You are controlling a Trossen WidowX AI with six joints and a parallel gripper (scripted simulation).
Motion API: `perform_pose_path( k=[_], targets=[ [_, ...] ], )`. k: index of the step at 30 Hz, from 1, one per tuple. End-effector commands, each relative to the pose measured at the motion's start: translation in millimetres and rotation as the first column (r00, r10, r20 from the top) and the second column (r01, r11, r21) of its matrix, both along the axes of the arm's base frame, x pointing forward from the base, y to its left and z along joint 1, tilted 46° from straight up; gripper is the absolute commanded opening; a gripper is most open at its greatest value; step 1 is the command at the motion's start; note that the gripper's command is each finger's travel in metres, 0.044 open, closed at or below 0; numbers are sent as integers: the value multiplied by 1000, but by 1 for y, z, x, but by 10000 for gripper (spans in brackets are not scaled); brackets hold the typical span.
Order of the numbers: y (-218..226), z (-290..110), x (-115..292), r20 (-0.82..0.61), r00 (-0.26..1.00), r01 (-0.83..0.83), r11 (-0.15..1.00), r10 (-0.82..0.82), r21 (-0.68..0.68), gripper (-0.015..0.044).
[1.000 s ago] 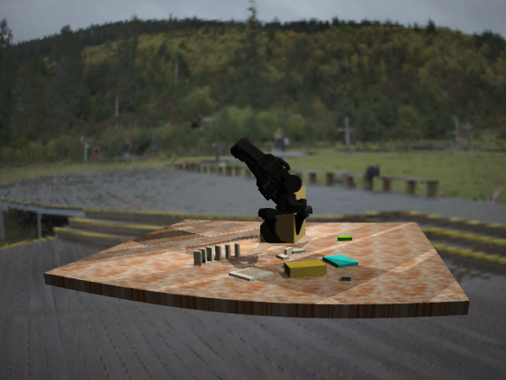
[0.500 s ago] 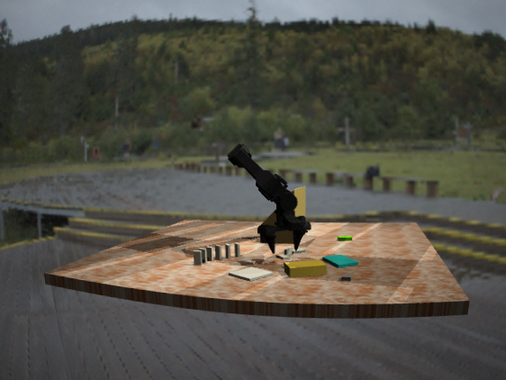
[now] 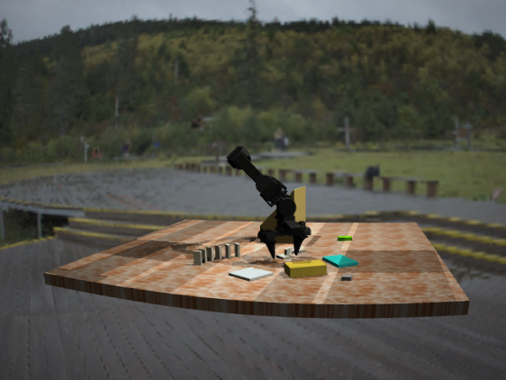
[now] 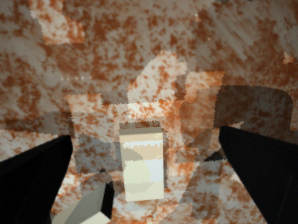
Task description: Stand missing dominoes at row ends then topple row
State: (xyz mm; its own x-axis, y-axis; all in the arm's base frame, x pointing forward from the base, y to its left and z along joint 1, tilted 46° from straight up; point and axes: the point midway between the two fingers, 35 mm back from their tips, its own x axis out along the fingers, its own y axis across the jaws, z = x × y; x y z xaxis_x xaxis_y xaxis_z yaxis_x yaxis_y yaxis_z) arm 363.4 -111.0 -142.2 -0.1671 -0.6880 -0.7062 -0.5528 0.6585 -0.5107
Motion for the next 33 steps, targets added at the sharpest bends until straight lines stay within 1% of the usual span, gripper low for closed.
perform_pose_path(
  k=[1, 6, 18, 19, 30, 33],
  targets=[
    [-4, -6, -6, -18, 1000, 1, 1000, -1, -4, 440],
    [-4, -6, -6, -18, 1000, 1, 1000, -1, -4, 440],
    [-4, -6, -6, -18, 1000, 1, 1000, -1, -4, 125],
    [-4, -6, -6, -18, 1000, 1, 1000, -1, -4, 107],
    [-3, -5, -6, -18, 1000, 1, 1000, -1, -4, 107],
    [18, 14, 1, -17, 1000, 1, 1000, -1, -2, 107]
  ],
)
